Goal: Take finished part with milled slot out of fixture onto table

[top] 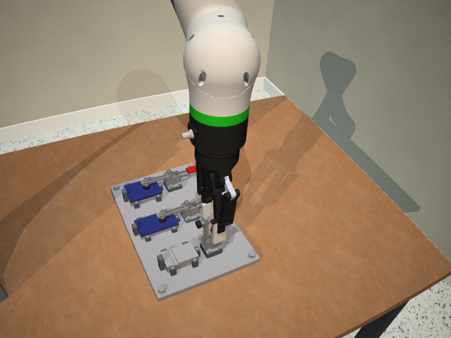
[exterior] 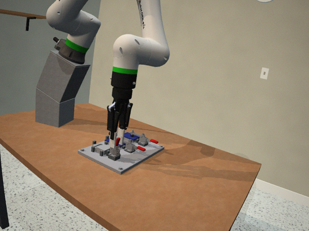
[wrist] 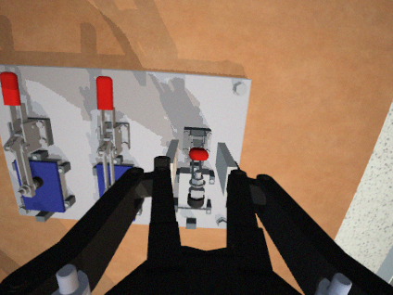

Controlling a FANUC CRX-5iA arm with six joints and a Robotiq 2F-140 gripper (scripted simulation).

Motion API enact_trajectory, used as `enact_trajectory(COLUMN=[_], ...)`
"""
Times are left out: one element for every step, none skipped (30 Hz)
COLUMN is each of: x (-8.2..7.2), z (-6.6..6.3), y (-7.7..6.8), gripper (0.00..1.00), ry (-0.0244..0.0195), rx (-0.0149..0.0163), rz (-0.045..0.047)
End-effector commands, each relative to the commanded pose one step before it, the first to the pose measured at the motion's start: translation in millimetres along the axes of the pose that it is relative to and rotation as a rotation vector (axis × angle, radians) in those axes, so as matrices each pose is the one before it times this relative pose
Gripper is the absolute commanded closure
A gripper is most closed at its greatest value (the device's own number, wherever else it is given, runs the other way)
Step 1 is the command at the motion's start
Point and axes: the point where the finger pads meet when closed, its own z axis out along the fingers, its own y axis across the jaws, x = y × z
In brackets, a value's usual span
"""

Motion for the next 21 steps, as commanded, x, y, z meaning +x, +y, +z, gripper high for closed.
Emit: enact_trajectory(x=[0.13,0.0,0.0,0.0,0.0,0.0,0.0,0.0,0.0,0.0,0.0,0.0,0.0,0.0,0.0,0.0,0.0,0.0,0.0,0.0,0.0], z=[-0.11,-0.02,-0.11,-0.29,-0.53,-0.8,-1.11,-1.42,-1.74,-2.04,-2.31,-2.56,-2.77,-2.93,0.0,0.0,-3.05,-3.11,-3.11,-3.07,-2.97], y=[0.14,0.0,0.0,0.0,0.0,0.0,0.0,0.0,0.0,0.0,0.0,0.0,0.0,0.0,0.0,0.0,0.0,0.0,0.0,0.0,0.0], gripper=[0.72,0.72,0.72,0.72,0.72,0.72,0.72,0.72,0.72,0.72,0.72,0.72,0.72,0.72,0.72,0.72,0.72,0.72,0.72,0.72,0.72], ry=[0.00022,0.0,0.0,0.0,0.0,0.0,0.0,0.0,0.0,0.0,0.0,0.0,0.0,0.0,0.0,0.0,0.0,0.0,0.0,0.0,0.0], rx=[-0.00024,0.0,0.0,0.0,0.00001,0.00001,0.00001,0.0,0.00001,0.0,0.0,0.0,0.0,-0.00001,0.0,0.0,0.0,0.0,0.0,0.0,0.0], rz=[0.00002,0.0,0.0,0.0,0.0,0.0,0.0,0.0,0.0,0.0,0.0,0.0,0.0,0.0,0.0,0.0,0.0,0.0,0.0,0.0,0.0])
